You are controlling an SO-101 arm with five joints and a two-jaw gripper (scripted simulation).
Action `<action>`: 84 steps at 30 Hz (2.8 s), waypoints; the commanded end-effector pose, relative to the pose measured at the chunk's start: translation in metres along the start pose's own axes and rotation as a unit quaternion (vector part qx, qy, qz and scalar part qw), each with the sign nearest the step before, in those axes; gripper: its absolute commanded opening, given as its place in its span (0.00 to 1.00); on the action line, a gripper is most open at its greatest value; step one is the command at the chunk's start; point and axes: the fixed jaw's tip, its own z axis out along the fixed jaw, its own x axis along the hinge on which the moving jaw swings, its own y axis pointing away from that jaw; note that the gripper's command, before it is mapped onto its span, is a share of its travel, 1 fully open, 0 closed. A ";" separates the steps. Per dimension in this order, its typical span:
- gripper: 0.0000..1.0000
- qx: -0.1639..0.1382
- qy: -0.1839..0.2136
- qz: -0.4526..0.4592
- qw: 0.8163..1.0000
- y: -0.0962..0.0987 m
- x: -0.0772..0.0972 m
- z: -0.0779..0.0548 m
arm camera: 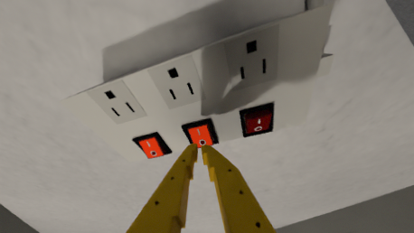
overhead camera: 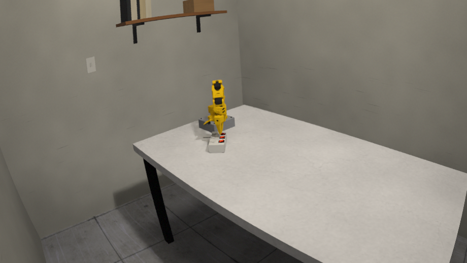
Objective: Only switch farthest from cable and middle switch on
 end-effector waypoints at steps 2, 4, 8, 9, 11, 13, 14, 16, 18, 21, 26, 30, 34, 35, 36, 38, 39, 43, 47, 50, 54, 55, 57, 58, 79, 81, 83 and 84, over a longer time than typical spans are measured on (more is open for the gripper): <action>0.00 0.001 0.000 0.001 1.000 -0.001 0.002 -0.001; 0.00 0.001 0.000 0.003 1.000 -0.001 0.003 -0.001; 0.00 0.001 0.000 0.010 1.000 -0.001 0.003 -0.001; 0.00 0.001 0.000 0.012 1.000 -0.001 0.004 -0.001; 0.00 0.001 0.000 0.017 1.000 -0.002 0.004 -0.001; 0.00 0.001 0.000 0.022 1.000 -0.002 0.005 -0.001; 0.00 0.001 0.000 0.025 1.000 -0.002 0.005 -0.001; 0.00 0.001 0.000 0.028 1.000 -0.003 0.005 -0.001; 0.00 0.001 0.000 0.031 1.000 -0.003 0.006 -0.002; 0.00 0.001 0.000 0.042 0.999 -0.004 0.007 -0.002; 0.00 0.001 0.000 0.064 0.998 -0.005 0.009 -0.002; 0.00 0.001 0.000 0.086 0.996 -0.007 0.011 -0.003; 0.00 0.001 0.000 0.097 0.995 -0.008 0.012 -0.003; 0.00 0.001 0.000 0.104 0.995 -0.008 0.013 -0.003; 0.00 0.001 0.000 0.110 0.994 -0.009 0.014 -0.003; 0.00 0.001 0.000 0.124 0.992 -0.010 0.015 -0.004; 0.00 0.001 0.000 0.131 0.991 -0.011 0.016 -0.004; 0.00 0.001 0.000 0.161 0.987 -0.013 0.019 -0.005; 0.00 0.002 0.000 0.195 0.981 -0.016 0.022 -0.005; 0.00 0.002 0.000 0.213 0.977 -0.018 0.024 -0.006; 0.00 0.002 0.000 0.241 0.971 -0.021 0.026 -0.006; 0.00 0.002 0.000 0.251 0.968 -0.022 0.027 -0.007; 0.00 0.002 0.000 0.271 0.963 -0.023 0.029 -0.007; 0.00 0.002 0.000 0.281 0.960 -0.025 0.030 -0.007; 0.00 0.003 -0.001 0.499 0.867 -0.050 0.050 -0.012; 0.00 0.003 -0.001 0.523 0.852 -0.053 0.053 -0.013; 0.00 0.003 -0.001 0.548 0.837 -0.057 0.055 -0.014; 0.00 0.003 -0.001 0.548 0.837 -0.057 0.055 -0.014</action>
